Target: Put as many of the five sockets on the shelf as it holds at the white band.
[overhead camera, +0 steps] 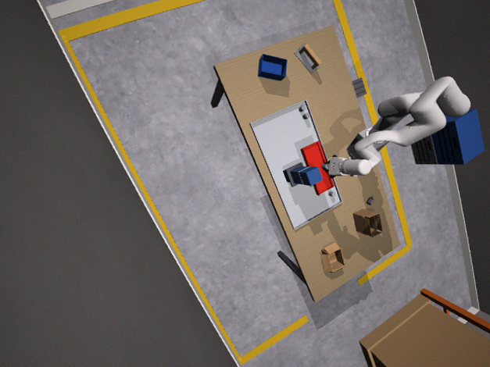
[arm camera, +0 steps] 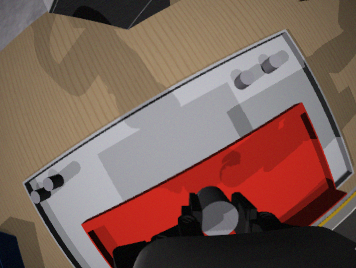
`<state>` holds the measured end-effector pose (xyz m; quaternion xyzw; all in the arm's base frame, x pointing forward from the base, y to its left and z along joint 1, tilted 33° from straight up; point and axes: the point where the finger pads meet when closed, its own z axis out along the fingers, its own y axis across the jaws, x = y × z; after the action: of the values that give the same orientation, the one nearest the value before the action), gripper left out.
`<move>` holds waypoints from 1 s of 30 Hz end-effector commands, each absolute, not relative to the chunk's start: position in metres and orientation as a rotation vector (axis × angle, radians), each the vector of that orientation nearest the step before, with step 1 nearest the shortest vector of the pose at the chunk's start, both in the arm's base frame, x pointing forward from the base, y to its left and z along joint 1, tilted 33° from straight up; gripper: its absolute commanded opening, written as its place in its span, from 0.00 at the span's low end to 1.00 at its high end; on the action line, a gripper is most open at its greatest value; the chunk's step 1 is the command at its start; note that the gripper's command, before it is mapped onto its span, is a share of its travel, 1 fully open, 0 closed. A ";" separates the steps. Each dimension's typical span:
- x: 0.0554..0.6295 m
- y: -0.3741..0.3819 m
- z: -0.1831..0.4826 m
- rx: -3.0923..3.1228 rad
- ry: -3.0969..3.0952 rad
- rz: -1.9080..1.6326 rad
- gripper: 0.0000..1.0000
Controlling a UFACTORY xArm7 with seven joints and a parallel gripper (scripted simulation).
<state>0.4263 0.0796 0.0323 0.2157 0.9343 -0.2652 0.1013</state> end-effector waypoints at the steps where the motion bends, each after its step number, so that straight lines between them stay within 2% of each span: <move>1: 0.428 0.081 0.033 0.634 2.759 -0.777 0.00; 30: 0.428 0.079 0.028 0.634 2.759 -0.777 0.00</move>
<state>0.4270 0.0772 0.0278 0.2154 0.9344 -0.2648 0.1015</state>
